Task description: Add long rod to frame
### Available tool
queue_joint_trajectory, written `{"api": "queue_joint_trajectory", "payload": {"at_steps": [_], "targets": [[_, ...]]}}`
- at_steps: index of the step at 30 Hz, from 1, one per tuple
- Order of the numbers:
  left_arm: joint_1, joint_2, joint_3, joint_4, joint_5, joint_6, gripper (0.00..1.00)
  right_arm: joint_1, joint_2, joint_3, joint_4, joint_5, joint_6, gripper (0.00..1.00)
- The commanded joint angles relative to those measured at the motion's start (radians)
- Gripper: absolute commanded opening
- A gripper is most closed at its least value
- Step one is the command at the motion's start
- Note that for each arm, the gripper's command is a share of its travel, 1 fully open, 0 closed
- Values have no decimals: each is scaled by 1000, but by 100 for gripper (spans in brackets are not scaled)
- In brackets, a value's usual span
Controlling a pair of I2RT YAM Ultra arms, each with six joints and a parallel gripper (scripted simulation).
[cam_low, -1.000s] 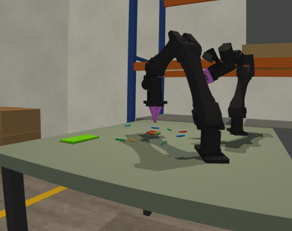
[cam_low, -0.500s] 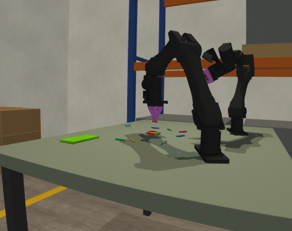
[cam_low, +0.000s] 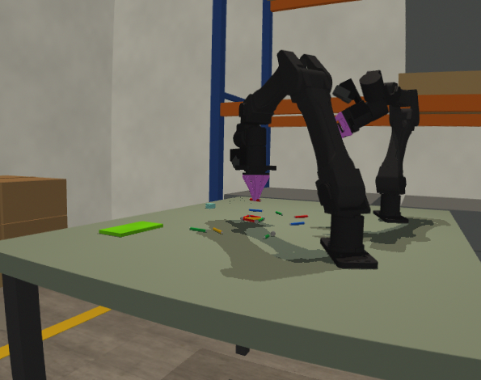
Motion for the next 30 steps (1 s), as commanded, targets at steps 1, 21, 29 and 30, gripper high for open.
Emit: {"api": "queue_joint_trajectory", "payload": {"at_steps": [1,21,29,30], "targets": [[-2,-21,39,-10,1,-27,0,9,1,17,-10,16,2,100],[-16,-84,-63,186,-29,11,0,9,1,17,-10,16,2,100],[-30,-235,-280,468,-61,64,0,9,1,17,-10,16,2,100],[-33,-266,-326,518,-67,74,0,9,1,17,-10,16,2,100]]}}
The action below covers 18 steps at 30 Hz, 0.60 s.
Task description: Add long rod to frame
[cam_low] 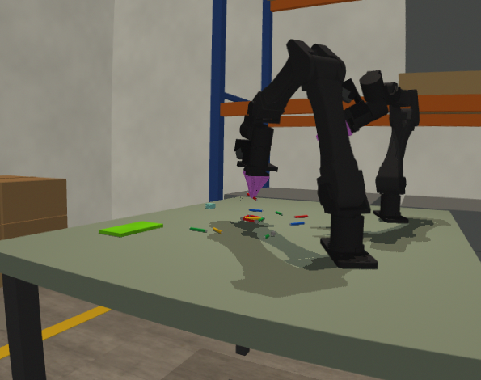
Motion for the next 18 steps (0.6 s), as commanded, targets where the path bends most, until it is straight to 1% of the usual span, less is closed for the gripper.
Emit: {"api": "queue_joint_trajectory", "payload": {"at_steps": [1,2,4,5,8,13,18], "targets": [[-14,-100,-105,181,-16,33,0,9,1,17,-10,16,2,100],[-15,-112,-121,213,-24,41,0,9,1,17,-10,16,2,100],[-15,-141,-184,213,-22,37,0,9,1,17,-10,16,2,100],[-15,-149,-195,247,-24,47,0,9,1,17,-10,16,2,100],[-19,-200,-287,289,-28,55,0,9,1,17,-10,16,2,100],[-19,-213,-302,303,-27,57,0,9,1,17,-10,16,2,100],[-15,-245,-364,398,-33,76,0,9,1,17,-10,16,2,100]]}}
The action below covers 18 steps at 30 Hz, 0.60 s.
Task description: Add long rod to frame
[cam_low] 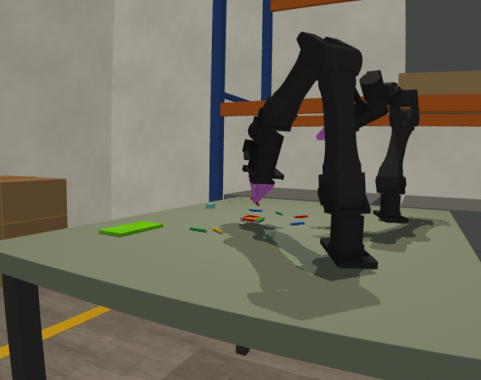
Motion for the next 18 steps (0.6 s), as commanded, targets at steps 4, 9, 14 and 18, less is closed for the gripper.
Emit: {"api": "queue_joint_trajectory", "payload": {"at_steps": [4,9,14,18], "targets": [[-10,-78,-78,165,-12,33,0,9,1,17,-10,16,2,100],[-16,-106,-134,227,-12,46,0,9,1,17,-10,16,2,100],[-17,-126,-179,291,-15,60,0,9,1,17,-10,16,2,100],[-17,-151,-234,370,-14,78,0,9,1,17,-10,16,2,100]]}}
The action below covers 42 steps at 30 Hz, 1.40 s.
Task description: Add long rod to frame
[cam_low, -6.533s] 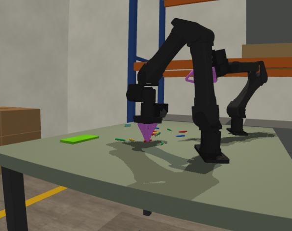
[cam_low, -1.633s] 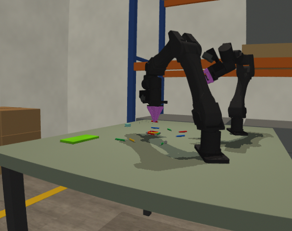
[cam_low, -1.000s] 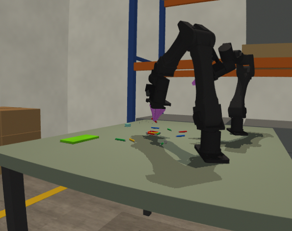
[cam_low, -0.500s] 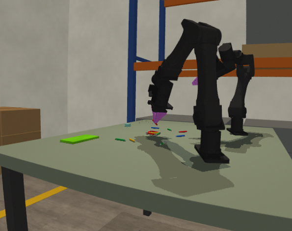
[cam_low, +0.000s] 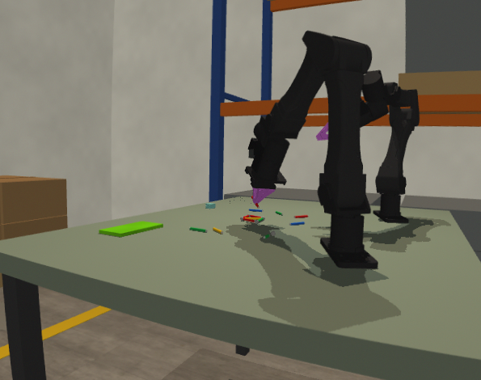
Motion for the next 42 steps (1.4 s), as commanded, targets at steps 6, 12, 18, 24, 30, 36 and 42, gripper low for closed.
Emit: {"api": "queue_joint_trajectory", "payload": {"at_steps": [6,12,18,24,30,36,42], "targets": [[-3,-71,-91,188,-3,40,0,9,1,17,-10,16,2,100],[-3,-84,-133,256,2,55,0,9,1,17,-10,16,2,100],[2,-103,-201,372,9,80,0,9,1,17,-10,16,2,100],[8,-110,-242,443,13,95,0,9,1,17,-10,16,2,100],[10,-105,-283,542,20,115,0,9,1,17,-10,16,2,100],[14,-105,-336,636,28,133,0,9,1,17,-10,16,2,100],[19,-99,-377,711,29,147,0,9,1,17,-10,16,2,100]]}}
